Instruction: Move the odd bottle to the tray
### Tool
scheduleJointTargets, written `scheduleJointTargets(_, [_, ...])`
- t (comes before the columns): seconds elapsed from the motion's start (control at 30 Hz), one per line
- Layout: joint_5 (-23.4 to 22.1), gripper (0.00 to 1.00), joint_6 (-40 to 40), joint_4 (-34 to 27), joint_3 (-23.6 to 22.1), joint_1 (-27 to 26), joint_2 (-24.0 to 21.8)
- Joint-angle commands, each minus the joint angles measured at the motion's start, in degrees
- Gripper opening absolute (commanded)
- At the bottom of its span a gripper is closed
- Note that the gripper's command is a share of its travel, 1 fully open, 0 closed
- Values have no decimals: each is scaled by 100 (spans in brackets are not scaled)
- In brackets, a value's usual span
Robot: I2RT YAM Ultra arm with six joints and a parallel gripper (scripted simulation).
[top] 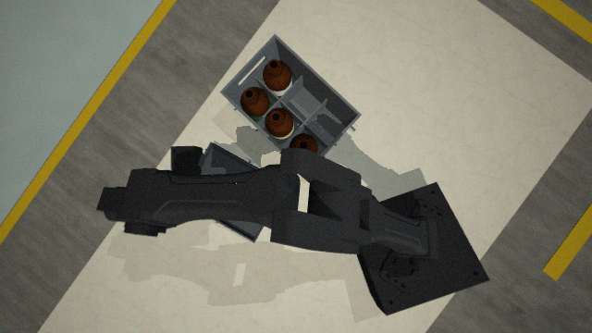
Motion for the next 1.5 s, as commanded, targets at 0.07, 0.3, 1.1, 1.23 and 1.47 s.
scheduleJointTargets(0.07, [77,0,-25,-95,156,132,-363])
scheduleJointTargets(0.3, [77,0,-25,-95,156,132,-363])
scheduleJointTargets(1.1, [77,0,-25,-95,156,132,-363])
scheduleJointTargets(1.23, [77,0,-30,-89,153,131,-361])
scheduleJointTargets(1.47, [76,0,-47,3,127,120,-354])
